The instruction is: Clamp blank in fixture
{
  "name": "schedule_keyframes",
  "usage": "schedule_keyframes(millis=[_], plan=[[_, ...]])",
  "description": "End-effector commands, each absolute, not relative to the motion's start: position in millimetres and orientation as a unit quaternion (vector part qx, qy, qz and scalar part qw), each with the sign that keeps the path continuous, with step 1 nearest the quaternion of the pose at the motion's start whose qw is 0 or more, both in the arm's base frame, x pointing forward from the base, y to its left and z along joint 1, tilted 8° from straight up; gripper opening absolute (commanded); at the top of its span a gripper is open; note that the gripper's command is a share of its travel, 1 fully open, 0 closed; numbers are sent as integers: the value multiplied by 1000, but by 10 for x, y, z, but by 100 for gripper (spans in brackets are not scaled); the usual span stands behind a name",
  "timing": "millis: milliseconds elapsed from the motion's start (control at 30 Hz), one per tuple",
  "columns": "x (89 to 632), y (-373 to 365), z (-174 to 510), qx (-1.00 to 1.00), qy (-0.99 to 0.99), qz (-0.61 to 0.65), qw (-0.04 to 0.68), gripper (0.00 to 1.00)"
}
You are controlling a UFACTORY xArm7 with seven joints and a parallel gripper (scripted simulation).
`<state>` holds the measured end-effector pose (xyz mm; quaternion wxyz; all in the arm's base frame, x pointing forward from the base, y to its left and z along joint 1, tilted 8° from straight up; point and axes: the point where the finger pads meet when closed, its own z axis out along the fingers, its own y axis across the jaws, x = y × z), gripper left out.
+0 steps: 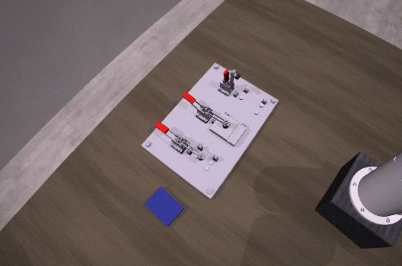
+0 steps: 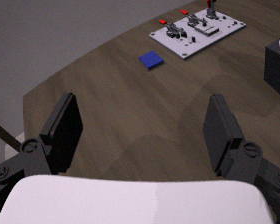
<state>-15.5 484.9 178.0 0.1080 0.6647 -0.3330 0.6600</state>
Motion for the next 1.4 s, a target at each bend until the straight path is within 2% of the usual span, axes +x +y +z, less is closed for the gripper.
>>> schedule_keyframes(millis=[0,733,933,1000,1100,1167,1200,1367], plan=[[-158,4855,1797,665,-334,659,107,100],[-24,4892,1907,669,-334,655,110,100],[574,4964,2365,683,-331,638,129,100],[994,4932,2661,692,-329,626,144,100],[994,4932,2661,692,-329,626,144,100],[1519,4802,3003,703,-328,609,164,100],[1519,4802,3003,703,-328,609,164,100],[2331,4386,3458,725,-326,571,206,100]])
